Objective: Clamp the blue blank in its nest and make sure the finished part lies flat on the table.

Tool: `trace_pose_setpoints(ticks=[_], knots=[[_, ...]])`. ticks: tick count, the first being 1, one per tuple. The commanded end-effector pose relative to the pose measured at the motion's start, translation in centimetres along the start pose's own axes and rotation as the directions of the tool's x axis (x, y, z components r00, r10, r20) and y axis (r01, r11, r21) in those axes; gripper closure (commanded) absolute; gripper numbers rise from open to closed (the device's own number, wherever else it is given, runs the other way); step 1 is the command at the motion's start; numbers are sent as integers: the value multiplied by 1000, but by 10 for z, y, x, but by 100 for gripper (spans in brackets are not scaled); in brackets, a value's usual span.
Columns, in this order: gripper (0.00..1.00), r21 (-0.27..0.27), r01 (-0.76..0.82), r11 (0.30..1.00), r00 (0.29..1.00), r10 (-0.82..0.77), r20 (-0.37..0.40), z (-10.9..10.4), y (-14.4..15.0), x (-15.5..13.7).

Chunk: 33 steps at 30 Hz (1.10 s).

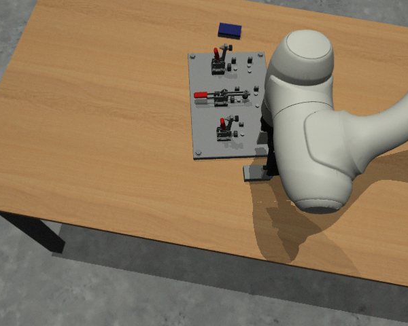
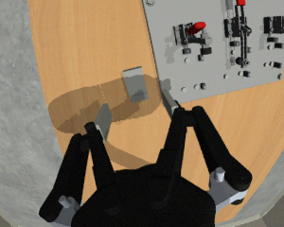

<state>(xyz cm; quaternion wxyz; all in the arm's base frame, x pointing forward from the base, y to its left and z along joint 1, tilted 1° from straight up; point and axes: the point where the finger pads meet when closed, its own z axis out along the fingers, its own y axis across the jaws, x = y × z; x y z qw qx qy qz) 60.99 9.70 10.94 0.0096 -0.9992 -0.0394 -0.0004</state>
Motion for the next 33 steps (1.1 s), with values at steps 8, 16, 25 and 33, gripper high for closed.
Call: trace_pose_setpoints(ticks=[8,16,25,33], knots=[[42,2,-6,1000,1000,6,-5,-4,-1,2],[42,2,-6,1000,1000,6,-5,-22,-1,1],[42,2,-6,1000,1000,6,-5,-60,-1,1],[42,2,-6,1000,1000,6,-5,-86,-1,1]])
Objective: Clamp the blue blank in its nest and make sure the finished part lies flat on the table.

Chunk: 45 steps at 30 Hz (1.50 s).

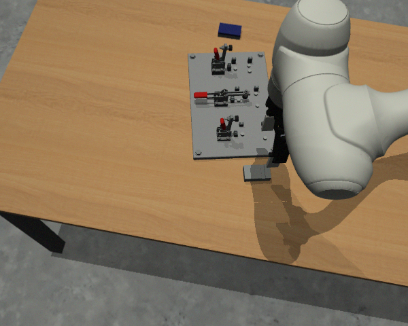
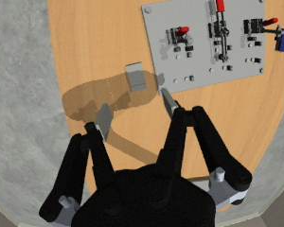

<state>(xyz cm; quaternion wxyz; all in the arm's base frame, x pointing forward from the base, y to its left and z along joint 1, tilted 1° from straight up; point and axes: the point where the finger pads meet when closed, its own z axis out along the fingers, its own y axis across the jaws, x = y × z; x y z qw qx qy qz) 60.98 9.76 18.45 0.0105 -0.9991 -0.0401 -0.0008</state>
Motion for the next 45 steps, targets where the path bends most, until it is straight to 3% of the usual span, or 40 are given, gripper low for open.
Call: trace_pose_setpoints(ticks=[1,13,18,23,25,38,42,45], knots=[[42,0,-7,1000,1000,7,-4,-12,1,1],[42,0,-7,1000,1000,7,-4,-12,11,2],[42,0,-7,1000,1000,7,-4,-12,39,4],[42,0,-7,1000,1000,7,-4,-12,87,7],[42,0,-7,1000,1000,7,-4,-12,87,7],[42,0,-7,1000,1000,7,-4,-12,246,18],[42,0,-7,1000,1000,7,-4,-12,263,19],[42,0,-7,1000,1000,7,-4,-12,313,22]])
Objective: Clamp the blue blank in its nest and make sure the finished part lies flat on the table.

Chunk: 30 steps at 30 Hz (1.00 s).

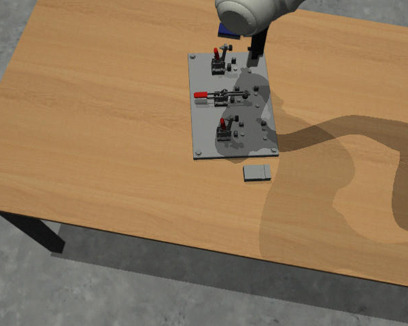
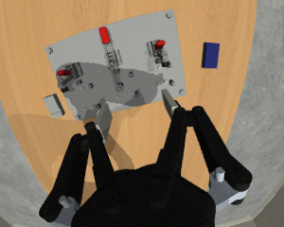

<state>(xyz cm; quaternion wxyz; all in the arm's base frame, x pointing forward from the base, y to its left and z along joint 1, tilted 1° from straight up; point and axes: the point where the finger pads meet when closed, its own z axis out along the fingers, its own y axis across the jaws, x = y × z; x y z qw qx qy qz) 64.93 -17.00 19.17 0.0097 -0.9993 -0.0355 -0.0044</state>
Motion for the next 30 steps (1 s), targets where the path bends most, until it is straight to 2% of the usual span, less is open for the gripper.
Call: trace_pose_setpoints(ticks=[1,3,4,7,8,12,14,17,21,30], knots=[[42,2,2,1000,1000,-2,3,1,43,4],[42,2,2,1000,1000,-2,3,1,75,7],[42,2,2,1000,1000,-2,3,1,75,7],[42,2,2,1000,1000,-2,3,1,120,10],[42,2,2,1000,1000,-2,3,1,120,10],[42,2,2,1000,1000,-2,3,1,170,14],[42,2,2,1000,1000,-2,3,1,170,14],[42,2,2,1000,1000,-2,3,1,197,16],[42,2,2,1000,1000,-2,3,1,216,18],[42,2,2,1000,1000,-2,3,1,221,18]])
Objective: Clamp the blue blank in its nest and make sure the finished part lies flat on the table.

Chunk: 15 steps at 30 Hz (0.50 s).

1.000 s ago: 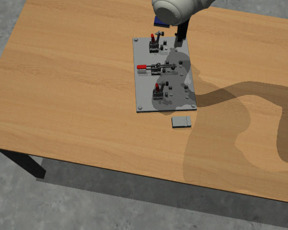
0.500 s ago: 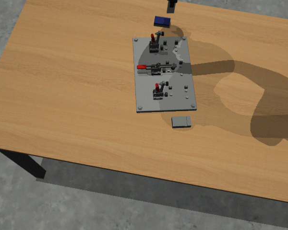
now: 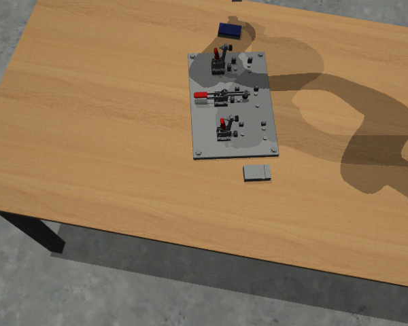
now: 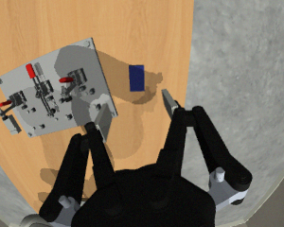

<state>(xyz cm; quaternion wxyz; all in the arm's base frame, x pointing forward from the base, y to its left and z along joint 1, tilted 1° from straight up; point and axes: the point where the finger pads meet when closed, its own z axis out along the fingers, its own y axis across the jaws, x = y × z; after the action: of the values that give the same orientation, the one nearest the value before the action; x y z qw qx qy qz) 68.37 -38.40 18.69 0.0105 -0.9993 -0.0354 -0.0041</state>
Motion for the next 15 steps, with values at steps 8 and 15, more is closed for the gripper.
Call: trace_pose_setpoints(ticks=[8,15], knots=[[42,1,2,1000,1000,-2,3,1,5,-1],[42,0,-116,993,993,116,3,1,5,-1]])
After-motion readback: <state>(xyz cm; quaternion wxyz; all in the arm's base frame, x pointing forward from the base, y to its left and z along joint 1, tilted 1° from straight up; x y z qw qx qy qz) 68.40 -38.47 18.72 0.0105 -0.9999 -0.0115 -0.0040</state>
